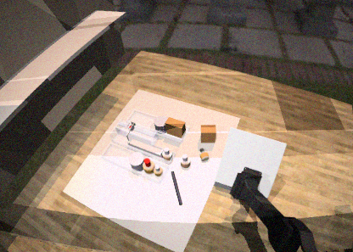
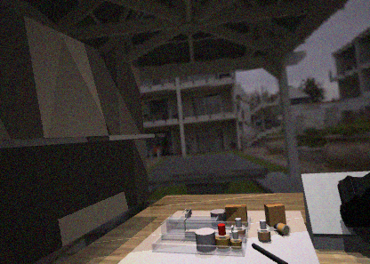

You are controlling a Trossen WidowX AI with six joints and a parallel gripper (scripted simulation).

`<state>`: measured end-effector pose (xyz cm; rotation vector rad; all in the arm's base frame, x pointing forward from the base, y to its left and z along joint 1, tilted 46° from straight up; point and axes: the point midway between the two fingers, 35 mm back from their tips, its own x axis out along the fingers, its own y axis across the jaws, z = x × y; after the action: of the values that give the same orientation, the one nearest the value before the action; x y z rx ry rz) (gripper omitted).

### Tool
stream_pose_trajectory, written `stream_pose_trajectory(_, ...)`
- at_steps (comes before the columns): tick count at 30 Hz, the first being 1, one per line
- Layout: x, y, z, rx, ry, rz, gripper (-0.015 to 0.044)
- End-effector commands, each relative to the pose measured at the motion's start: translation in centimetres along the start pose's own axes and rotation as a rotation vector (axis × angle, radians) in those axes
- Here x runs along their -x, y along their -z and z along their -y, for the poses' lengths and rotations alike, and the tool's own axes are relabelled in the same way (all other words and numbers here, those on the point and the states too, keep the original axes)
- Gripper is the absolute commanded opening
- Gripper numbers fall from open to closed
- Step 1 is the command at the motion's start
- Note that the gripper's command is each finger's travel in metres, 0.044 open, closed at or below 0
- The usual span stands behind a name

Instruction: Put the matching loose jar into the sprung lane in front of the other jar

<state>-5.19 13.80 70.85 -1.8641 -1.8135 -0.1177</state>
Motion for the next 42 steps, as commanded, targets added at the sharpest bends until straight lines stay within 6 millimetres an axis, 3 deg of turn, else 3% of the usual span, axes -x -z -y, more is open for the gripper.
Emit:
stream_pose_trajectory(1,-0.2,2.1,-6.4,-0.218,-0.087,-0.058,0.044)
stream_pose_trajectory(5,0.2,3.4,-12.3,-0.42,-0.17,-0.121,0.044)
stream_pose_trajectory(16,2.6,4.3,-25.5,-0.713,-0.343,-0.277,0.044)
stream_pose_trajectory(19,3.9,4.6,-28.1,-0.731,-0.394,-0.349,0.044)
stream_pose_trajectory(25,7.1,3.4,-35.6,-0.95,-0.524,-0.447,0.044)
stream_pose_trajectory(34,15.3,-2.2,-47.6,-1.398,-0.777,-0.682,0.044)
stream_pose_trajectory(42,24.2,-10.4,-55.0,-1.816,-1.009,-0.953,0.044)
